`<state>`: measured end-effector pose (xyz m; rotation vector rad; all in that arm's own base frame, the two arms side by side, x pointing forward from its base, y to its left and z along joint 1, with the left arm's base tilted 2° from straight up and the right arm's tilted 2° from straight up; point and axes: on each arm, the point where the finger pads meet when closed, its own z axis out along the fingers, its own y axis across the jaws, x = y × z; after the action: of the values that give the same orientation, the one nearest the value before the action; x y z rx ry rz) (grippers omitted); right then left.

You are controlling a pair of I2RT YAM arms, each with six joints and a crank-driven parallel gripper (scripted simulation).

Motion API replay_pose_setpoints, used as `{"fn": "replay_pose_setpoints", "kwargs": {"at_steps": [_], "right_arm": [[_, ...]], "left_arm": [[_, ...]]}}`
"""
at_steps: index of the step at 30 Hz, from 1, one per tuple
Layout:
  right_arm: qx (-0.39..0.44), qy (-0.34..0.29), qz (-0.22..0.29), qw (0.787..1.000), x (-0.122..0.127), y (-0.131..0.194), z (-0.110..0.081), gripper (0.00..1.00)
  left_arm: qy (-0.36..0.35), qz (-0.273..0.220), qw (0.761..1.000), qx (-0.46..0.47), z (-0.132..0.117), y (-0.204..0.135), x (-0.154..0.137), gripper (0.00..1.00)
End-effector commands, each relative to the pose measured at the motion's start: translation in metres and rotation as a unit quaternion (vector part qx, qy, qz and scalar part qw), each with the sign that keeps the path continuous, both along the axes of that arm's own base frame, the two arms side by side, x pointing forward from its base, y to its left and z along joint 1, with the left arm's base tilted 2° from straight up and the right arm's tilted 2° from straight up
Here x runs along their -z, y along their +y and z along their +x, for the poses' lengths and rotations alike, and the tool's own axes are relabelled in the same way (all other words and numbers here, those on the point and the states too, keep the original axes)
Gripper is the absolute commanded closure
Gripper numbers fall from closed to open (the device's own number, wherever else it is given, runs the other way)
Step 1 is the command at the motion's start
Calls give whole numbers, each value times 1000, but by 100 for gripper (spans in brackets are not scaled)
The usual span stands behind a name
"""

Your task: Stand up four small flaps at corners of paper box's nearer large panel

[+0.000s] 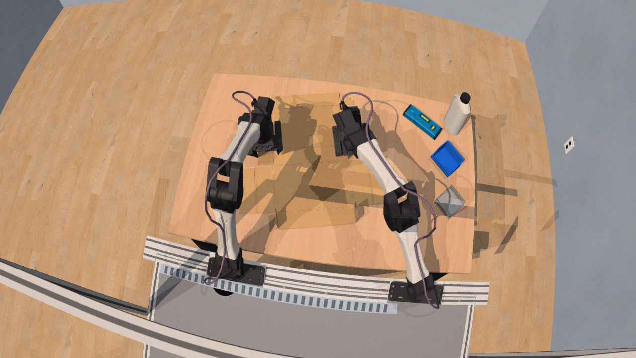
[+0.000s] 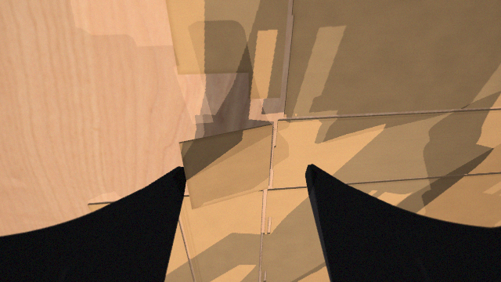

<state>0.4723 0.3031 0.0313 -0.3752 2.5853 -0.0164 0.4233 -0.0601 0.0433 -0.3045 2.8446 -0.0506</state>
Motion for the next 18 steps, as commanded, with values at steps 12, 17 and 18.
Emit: {"fn": "replay_pose_setpoints", "kwargs": {"at_steps": [12, 17, 18], "right_arm": [[4, 11, -7, 1000, 9, -6, 2, 19], [4, 11, -7, 1000, 9, -6, 2, 19], [4, 11, -7, 1000, 9, -6, 2, 19]], "left_arm": [[-19, -16, 1000, 8, 4, -21, -30, 19], [0, -13, 1000, 9, 3, -26, -21, 19], [5, -13, 1000, 9, 3, -27, -18, 19]]}}
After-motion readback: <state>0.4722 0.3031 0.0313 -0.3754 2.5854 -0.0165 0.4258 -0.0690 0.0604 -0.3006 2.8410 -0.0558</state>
